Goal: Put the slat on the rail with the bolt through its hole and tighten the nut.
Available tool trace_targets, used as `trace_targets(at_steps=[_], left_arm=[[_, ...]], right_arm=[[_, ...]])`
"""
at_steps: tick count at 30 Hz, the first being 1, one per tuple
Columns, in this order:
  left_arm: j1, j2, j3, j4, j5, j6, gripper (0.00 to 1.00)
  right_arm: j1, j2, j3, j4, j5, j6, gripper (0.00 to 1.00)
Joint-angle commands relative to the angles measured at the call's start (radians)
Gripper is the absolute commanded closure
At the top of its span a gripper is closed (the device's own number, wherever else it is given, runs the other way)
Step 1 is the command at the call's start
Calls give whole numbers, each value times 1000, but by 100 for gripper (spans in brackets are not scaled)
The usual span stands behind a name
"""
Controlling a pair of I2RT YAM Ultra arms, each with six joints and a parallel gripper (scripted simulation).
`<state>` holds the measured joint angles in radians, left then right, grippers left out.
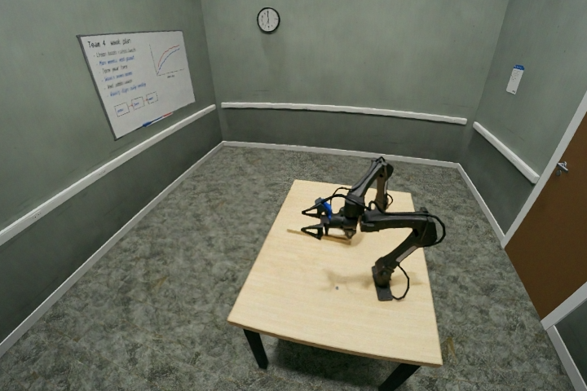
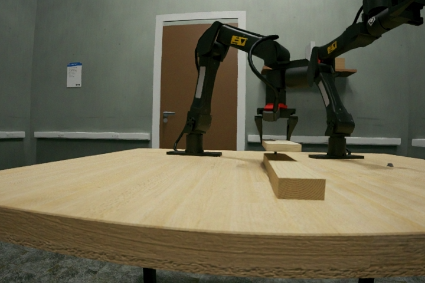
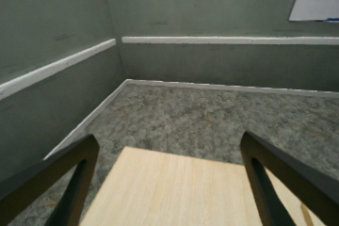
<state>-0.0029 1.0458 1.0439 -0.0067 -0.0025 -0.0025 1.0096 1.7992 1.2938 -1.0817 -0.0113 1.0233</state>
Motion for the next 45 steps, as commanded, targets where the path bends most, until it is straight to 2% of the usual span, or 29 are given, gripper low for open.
trace_targets(at_steps=[1,45], left_arm=[[3,-1,8,11,2,2,0],[3,-1,8,11,2,2,0]], right_arm=[[-4,-13,7,20,11,9,28],[-4,12,-50,92,11,6,28]])
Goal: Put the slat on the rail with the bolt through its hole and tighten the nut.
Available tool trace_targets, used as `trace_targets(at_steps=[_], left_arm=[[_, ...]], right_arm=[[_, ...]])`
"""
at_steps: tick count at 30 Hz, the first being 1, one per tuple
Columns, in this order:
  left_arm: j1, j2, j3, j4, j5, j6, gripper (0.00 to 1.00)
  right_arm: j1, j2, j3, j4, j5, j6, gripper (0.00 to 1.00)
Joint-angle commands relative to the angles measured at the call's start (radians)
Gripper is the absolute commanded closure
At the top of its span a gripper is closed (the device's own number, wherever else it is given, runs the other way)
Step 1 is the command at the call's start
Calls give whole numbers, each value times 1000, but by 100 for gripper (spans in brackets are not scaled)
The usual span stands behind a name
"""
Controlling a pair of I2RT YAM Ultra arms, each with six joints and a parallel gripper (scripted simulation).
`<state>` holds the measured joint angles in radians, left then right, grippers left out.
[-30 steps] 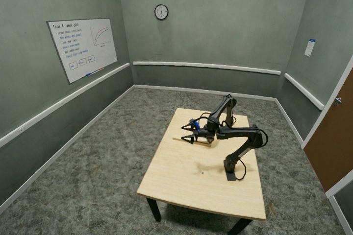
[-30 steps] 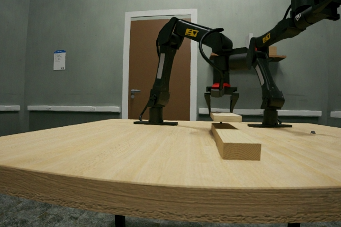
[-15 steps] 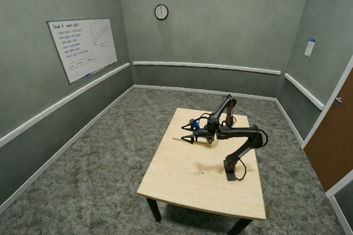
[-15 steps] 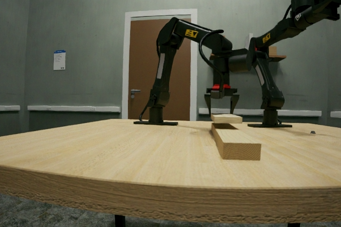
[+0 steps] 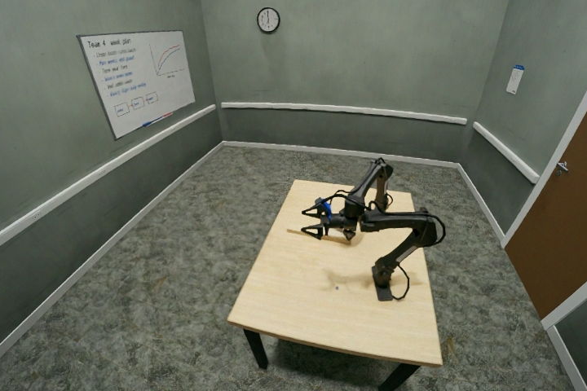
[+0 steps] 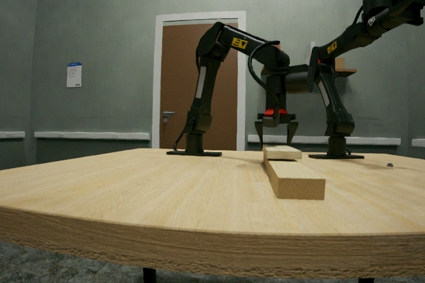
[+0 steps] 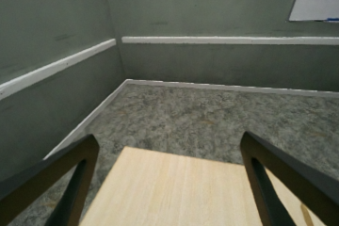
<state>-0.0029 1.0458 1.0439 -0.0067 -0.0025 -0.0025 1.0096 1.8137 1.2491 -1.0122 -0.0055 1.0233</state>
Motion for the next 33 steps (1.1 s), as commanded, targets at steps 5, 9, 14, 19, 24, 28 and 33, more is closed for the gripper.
trace_targets(at_steps=[5,9,14,19,24,28,33], left_arm=[[3,-1,8,11,2,2,0],[3,-1,8,11,2,2,0],[3,-1,8,11,2,2,0],[3,-1,8,11,2,2,0],[3,-1,8,11,2,2,0],[3,-1,8,11,2,2,0],[3,-1,8,11,2,2,0]], right_arm=[[-4,1,-15,36,6,6,28],[-4,3,-19,41,6,6,28],[-4,7,-27,50,6,8,28],[-3,7,-33,54,6,9,28],[-3,7,-33,54,6,9,28],[-3,4,-21,42,6,3,28],[-3,5,-26,41,5,5,28]])
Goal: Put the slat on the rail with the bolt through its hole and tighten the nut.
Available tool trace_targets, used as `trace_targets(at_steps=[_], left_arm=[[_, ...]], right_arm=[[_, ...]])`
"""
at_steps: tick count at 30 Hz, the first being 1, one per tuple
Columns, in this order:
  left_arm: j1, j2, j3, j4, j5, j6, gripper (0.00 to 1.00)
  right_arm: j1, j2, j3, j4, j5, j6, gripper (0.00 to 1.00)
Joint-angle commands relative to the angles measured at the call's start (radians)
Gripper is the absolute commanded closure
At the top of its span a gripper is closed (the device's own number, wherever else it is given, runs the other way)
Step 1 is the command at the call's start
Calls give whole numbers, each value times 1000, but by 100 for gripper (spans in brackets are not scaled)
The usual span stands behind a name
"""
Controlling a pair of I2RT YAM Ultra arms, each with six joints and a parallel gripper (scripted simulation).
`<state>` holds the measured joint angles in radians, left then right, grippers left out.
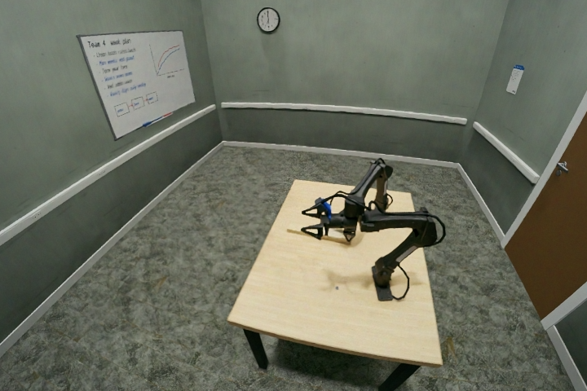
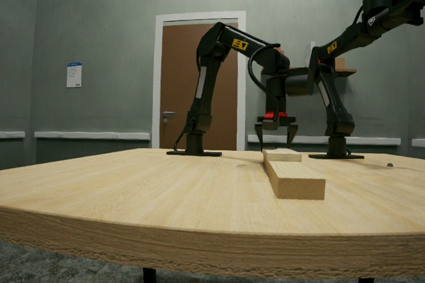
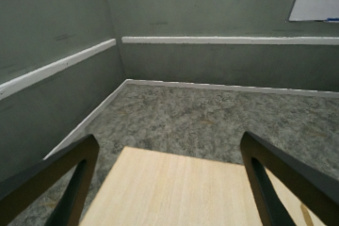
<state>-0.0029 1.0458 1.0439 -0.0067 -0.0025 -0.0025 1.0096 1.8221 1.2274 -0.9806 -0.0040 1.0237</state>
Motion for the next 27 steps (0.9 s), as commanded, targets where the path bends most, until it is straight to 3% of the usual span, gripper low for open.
trace_targets(at_steps=[1,4,6,8,9,16,27], left_arm=[[3,-1,8,11,2,2,0],[3,-1,8,11,2,2,0],[3,-1,8,11,2,2,0],[3,-1,8,11,2,2,0],[3,-1,8,11,2,2,0],[3,-1,8,11,2,2,0],[3,-1,8,11,2,2,0]], right_arm=[[-3,-3,-6,8,3,6,28],[-2,-3,2,7,3,6,28],[0,-6,4,1,0,0,5],[0,-6,4,1,0,0,5],[0,-6,4,1,0,0,0],[0,-6,4,1,0,0,0],[6,-57,104,-136,12,7,0]])
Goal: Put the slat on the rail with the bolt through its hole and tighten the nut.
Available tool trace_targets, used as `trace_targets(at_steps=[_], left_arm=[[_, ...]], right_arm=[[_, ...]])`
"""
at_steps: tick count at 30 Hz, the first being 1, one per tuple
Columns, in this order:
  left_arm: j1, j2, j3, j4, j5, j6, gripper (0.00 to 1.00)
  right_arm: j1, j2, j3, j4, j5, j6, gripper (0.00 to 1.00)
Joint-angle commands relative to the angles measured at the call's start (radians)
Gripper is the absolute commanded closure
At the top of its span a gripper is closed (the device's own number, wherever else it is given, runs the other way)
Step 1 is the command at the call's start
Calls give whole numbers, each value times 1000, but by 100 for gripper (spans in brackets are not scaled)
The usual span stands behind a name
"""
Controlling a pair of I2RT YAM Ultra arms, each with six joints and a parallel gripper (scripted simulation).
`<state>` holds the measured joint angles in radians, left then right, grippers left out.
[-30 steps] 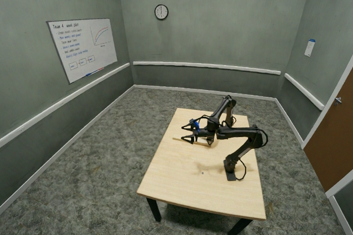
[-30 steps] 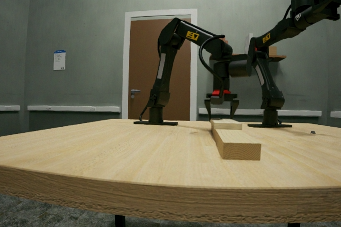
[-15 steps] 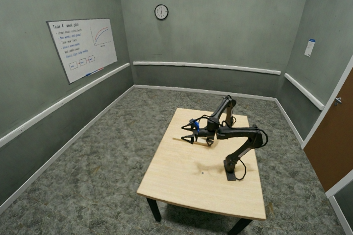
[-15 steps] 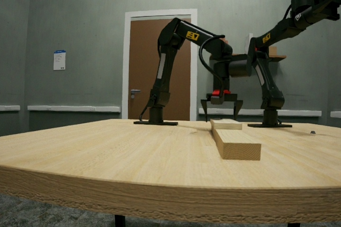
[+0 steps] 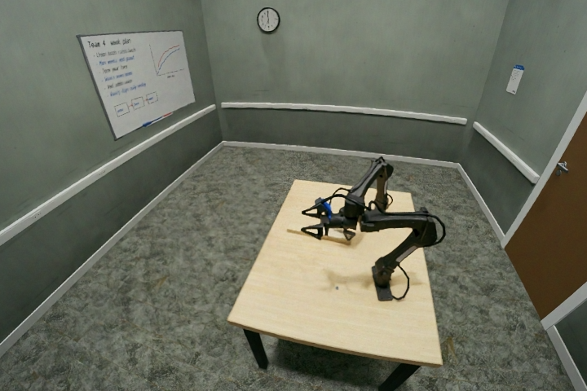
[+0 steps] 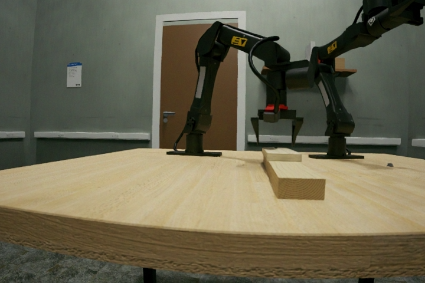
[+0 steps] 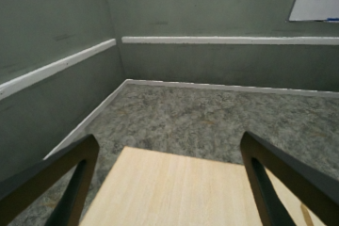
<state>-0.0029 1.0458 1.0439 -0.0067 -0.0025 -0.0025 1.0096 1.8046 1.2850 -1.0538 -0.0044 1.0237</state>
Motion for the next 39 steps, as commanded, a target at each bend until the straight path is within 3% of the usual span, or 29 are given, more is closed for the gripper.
trace_targets(at_steps=[1,33,39], left_arm=[[3,-1,8,11,2,2,0],[3,-1,8,11,2,2,0],[3,-1,8,11,2,2,0]], right_arm=[[7,-43,56,-76,12,8,0],[0,-44,67,-79,11,0,0],[-91,-114,37,24,26,-91,0]])
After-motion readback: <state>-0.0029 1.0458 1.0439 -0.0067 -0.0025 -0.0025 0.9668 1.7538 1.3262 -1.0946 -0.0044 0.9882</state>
